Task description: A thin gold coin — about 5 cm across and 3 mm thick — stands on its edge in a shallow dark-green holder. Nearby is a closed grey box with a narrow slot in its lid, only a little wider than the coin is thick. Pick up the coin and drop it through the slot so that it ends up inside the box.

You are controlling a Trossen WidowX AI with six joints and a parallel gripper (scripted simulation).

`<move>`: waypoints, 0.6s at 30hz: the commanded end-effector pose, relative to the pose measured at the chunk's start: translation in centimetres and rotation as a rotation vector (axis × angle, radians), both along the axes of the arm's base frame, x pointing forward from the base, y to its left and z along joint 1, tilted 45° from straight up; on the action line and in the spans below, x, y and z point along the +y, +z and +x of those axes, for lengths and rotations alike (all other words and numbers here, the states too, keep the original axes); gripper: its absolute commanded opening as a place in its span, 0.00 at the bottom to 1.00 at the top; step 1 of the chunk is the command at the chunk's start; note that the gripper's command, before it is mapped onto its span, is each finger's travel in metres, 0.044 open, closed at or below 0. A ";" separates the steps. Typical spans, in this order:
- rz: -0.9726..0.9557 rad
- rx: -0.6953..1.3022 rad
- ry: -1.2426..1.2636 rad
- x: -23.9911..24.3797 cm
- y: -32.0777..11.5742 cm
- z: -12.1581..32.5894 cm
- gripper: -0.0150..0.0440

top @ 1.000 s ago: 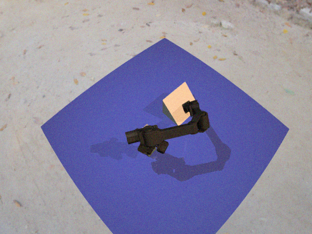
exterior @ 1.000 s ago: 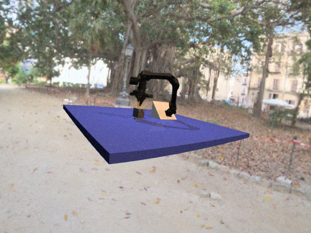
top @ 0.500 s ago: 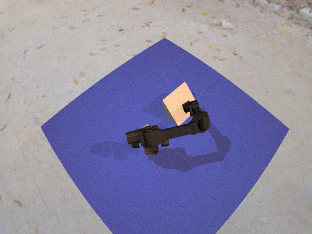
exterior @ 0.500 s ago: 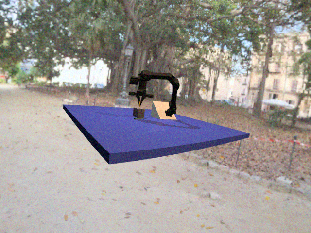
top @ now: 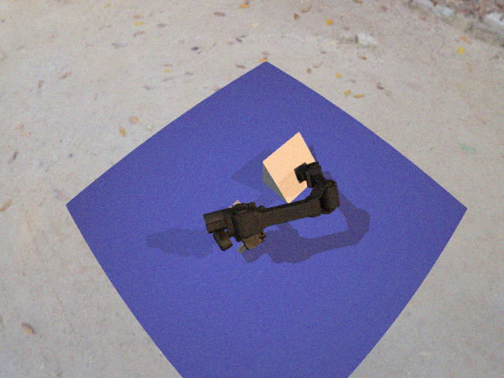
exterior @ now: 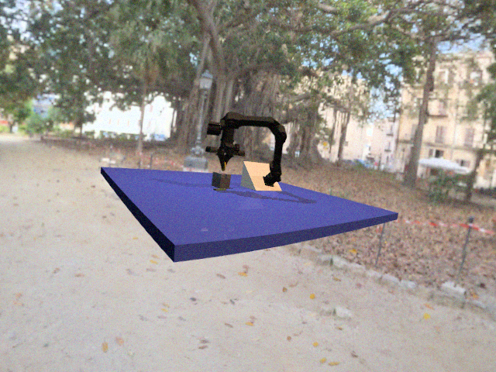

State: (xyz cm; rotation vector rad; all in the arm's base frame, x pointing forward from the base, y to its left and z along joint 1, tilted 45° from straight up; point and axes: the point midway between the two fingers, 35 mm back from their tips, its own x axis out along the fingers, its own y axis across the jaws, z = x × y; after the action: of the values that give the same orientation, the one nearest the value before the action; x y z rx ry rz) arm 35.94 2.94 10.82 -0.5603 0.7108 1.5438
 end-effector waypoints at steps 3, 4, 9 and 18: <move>0.015 -0.112 0.120 0.0 0.0 -0.1 0.25; 0.017 -0.123 0.132 0.0 0.0 -0.1 0.25; 0.017 -0.127 0.136 -0.1 -0.1 -0.1 0.25; 0.012 -0.127 0.135 -1.8 -1.5 -0.8 0.25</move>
State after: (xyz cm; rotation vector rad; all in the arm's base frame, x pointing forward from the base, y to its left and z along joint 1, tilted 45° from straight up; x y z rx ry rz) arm 35.46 1.57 9.87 -0.7049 0.5704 1.6164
